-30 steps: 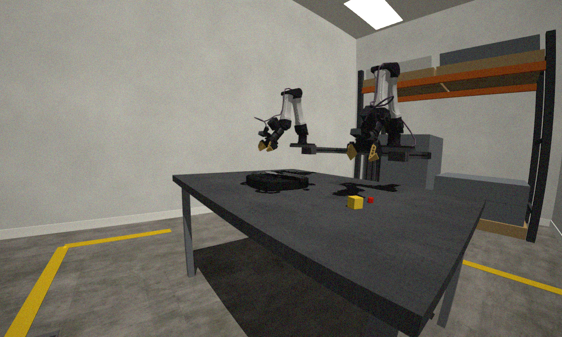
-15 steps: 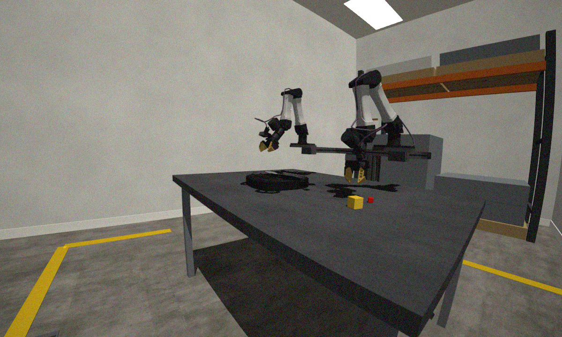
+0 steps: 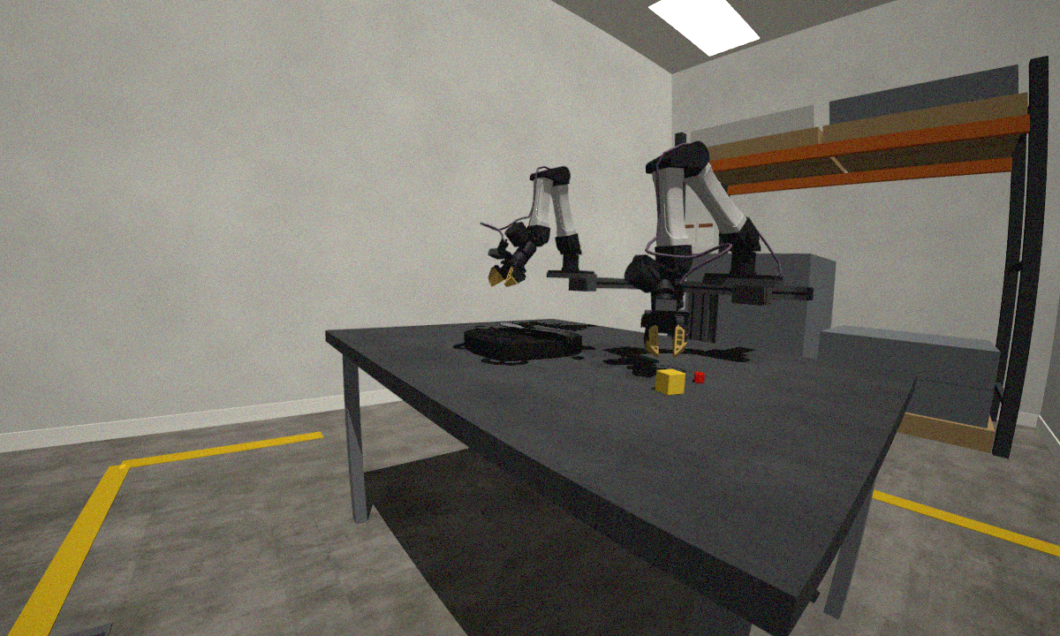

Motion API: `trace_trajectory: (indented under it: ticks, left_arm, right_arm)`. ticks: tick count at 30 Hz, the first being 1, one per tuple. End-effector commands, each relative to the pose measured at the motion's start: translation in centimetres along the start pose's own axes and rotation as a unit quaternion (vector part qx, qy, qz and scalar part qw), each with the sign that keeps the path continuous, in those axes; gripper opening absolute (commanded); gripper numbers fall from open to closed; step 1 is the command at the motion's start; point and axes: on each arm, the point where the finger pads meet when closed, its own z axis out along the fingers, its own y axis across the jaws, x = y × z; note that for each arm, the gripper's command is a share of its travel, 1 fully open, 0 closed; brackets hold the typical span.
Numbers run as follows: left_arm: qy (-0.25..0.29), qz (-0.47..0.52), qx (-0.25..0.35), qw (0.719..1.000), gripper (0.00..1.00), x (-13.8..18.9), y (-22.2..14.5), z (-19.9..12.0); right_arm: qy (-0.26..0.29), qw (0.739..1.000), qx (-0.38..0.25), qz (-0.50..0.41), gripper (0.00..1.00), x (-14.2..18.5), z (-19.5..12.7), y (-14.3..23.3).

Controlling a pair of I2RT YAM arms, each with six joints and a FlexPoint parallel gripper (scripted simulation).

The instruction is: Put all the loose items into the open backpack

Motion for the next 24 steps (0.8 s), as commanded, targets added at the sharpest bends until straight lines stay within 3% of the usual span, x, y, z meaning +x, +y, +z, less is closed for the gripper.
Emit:
trace_trajectory:
  ticks: [1, 24]
  left_arm:
    - [-0.016, -0.020, 0.001, 1.000, 0.37, -1.5, -0.7, -0.8]
    - [-0.011, -0.013, -0.005, 1.000, 0.37, 3.4, -0.9, 4.2]
  right_arm:
    - [-0.017, 1.000, -0.001, 0.001, 0.90, -1.2, -0.1, -0.1]
    - [-0.017, 1.000, -0.001, 0.001, 0.90, -1.2, -0.1, -0.3]
